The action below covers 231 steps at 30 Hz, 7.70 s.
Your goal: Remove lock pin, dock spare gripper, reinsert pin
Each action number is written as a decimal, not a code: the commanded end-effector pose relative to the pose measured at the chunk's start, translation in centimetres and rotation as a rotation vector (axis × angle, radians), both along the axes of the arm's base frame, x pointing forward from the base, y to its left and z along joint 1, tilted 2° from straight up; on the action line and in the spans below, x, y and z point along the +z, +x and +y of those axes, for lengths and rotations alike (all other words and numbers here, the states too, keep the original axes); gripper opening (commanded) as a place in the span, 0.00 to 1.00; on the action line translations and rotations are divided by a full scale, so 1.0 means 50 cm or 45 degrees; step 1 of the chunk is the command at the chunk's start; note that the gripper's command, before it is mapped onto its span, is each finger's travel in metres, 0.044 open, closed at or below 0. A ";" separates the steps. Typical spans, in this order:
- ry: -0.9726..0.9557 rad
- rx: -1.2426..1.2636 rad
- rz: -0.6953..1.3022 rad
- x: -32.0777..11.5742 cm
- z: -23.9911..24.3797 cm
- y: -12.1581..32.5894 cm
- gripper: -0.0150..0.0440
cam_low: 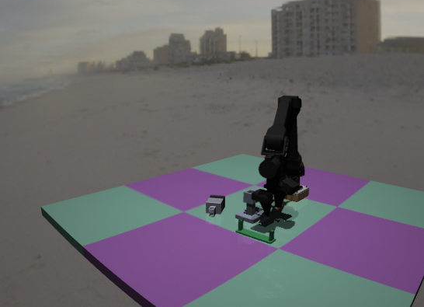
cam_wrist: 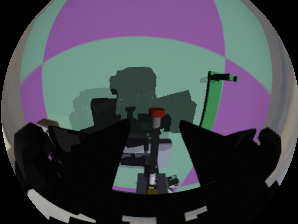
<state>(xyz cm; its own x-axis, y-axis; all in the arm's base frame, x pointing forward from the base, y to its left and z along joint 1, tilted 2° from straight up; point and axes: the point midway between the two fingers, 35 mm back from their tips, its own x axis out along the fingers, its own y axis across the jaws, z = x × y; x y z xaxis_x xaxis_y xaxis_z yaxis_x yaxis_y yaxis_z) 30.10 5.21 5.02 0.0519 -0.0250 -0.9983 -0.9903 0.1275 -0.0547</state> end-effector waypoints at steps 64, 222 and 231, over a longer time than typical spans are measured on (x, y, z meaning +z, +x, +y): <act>0.184 0.018 -0.014 0.023 0.059 0.003 0.25; 0.177 0.038 0.017 0.018 0.184 0.241 0.25; 0.179 0.039 0.008 -0.010 0.184 0.242 0.25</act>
<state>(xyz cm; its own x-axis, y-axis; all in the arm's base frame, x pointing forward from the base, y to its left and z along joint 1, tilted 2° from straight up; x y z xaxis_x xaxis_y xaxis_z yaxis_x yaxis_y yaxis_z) 42.34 14.47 5.08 0.0477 0.1181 -0.9919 -0.9935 0.1086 -0.0349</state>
